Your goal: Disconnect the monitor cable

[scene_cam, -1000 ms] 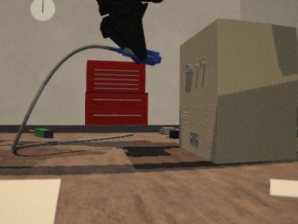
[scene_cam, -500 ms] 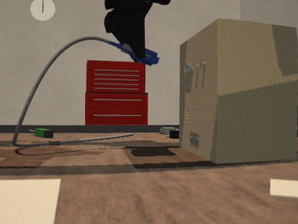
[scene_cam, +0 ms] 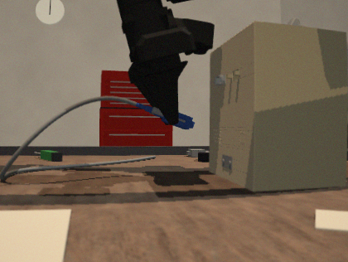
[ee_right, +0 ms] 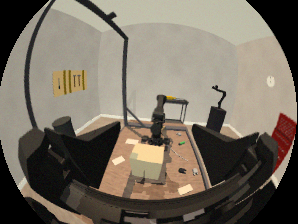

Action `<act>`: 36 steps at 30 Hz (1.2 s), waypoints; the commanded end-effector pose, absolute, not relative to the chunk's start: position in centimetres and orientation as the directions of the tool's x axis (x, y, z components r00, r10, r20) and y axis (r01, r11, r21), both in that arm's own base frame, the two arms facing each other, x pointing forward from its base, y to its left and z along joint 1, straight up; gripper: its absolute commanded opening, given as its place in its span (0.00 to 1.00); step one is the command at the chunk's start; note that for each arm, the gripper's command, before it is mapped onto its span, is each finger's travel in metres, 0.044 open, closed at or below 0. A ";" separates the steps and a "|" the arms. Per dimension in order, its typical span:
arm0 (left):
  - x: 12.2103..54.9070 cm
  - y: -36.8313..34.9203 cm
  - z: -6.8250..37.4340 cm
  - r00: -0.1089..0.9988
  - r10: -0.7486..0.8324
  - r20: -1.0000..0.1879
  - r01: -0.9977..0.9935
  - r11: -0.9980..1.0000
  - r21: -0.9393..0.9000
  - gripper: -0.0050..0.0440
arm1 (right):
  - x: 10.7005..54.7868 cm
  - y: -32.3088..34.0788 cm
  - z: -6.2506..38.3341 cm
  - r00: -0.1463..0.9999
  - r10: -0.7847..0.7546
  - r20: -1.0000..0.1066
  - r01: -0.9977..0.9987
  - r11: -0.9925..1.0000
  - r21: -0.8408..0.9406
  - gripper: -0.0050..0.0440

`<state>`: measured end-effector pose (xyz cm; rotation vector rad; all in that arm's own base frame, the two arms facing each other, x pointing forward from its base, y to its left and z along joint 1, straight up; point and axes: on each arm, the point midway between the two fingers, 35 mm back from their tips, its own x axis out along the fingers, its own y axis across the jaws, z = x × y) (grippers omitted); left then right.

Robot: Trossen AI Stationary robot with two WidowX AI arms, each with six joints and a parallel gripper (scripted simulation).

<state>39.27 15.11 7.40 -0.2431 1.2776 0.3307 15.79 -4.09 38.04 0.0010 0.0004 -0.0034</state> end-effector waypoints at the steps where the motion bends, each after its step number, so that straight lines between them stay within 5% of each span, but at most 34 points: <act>1: 39.0 15.0 3.9 0.265 0.107 -0.958 -0.377 0.926 -0.001 0.34 | 15.8 -3.9 38.4 1.000 0.000 0.001 0.000 1.000 -0.006 1.00; 8: 38.8 14.9 2.5 0.264 0.107 -0.958 -0.377 0.926 -0.001 0.34 | 15.8 -3.9 38.4 1.000 0.000 0.001 0.000 1.000 -0.006 1.00; 20: 38.8 14.9 2.5 0.264 0.107 -0.958 -0.377 0.926 -0.001 0.92 | 15.8 -3.9 38.4 1.000 0.000 0.001 0.000 1.000 -0.006 1.00; 24: 38.8 14.9 2.5 0.264 0.107 -0.958 -0.377 0.926 -0.001 1.00 | 15.8 -3.9 38.4 1.000 0.000 0.001 0.000 1.000 -0.006 1.00; 36: 38.6 14.8 10.5 0.265 0.107 -0.958 -0.377 0.926 -0.001 1.00 | 15.8 -3.9 38.4 1.000 0.000 0.001 0.000 1.000 -0.006 1.00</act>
